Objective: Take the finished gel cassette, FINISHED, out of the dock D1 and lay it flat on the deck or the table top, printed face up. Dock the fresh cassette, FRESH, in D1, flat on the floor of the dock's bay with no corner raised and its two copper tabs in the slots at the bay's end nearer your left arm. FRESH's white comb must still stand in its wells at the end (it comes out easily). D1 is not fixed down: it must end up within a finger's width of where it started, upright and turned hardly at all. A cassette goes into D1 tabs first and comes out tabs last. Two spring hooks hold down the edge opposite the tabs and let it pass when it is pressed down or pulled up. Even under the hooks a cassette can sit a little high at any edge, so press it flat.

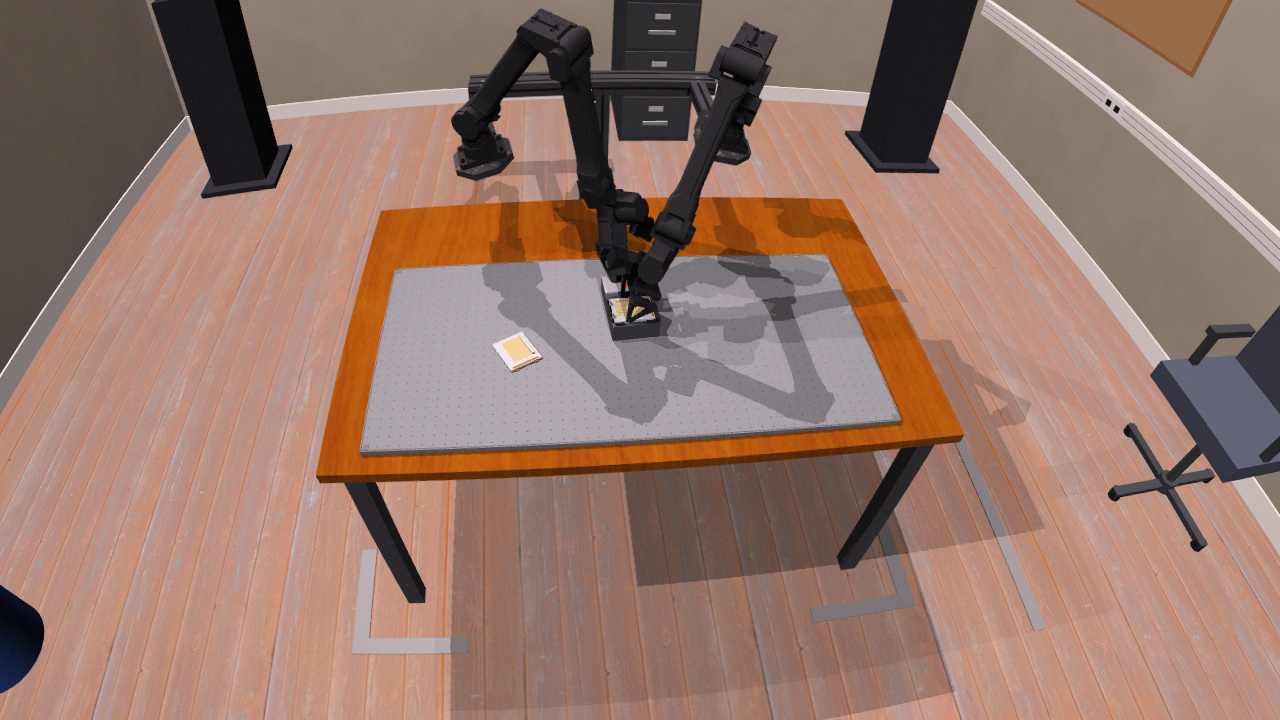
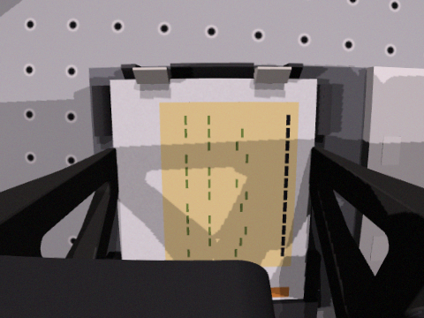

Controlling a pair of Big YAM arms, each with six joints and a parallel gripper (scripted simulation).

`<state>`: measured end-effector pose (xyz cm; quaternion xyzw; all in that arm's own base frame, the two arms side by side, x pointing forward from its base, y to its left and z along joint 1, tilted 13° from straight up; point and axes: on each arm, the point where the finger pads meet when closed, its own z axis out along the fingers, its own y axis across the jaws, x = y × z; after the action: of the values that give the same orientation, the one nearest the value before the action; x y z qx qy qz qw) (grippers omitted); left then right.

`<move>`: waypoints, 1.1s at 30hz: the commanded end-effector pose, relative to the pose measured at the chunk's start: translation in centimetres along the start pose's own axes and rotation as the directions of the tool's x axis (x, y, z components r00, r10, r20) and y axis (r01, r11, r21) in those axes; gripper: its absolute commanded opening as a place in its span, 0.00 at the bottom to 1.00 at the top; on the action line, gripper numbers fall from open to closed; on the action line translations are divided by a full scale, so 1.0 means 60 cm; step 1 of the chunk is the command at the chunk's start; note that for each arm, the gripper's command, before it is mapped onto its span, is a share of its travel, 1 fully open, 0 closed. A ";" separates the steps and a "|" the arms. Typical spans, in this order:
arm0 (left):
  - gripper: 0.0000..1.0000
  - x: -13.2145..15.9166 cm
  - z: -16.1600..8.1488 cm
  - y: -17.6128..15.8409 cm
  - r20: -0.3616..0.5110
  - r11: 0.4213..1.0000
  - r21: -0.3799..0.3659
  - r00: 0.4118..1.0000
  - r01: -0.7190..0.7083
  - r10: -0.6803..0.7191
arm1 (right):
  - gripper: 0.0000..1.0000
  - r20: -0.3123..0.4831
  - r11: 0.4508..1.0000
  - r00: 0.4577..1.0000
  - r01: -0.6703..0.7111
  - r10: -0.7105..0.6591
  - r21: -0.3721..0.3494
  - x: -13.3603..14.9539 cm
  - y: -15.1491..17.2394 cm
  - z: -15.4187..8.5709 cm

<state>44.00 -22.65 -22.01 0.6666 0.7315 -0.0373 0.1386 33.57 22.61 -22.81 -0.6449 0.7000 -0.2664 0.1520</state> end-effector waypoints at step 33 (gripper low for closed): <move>0.00 -0.005 -0.004 0.005 0.005 1.000 -0.007 1.000 -0.003 0.003 | 0.00 -0.007 1.000 1.000 0.006 -0.006 -0.011 0.024 0.036 0.024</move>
<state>44.00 -22.65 -22.01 0.6666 0.7315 -0.0373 0.1386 33.56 22.58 -22.80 -0.6398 0.7014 -0.2655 0.1681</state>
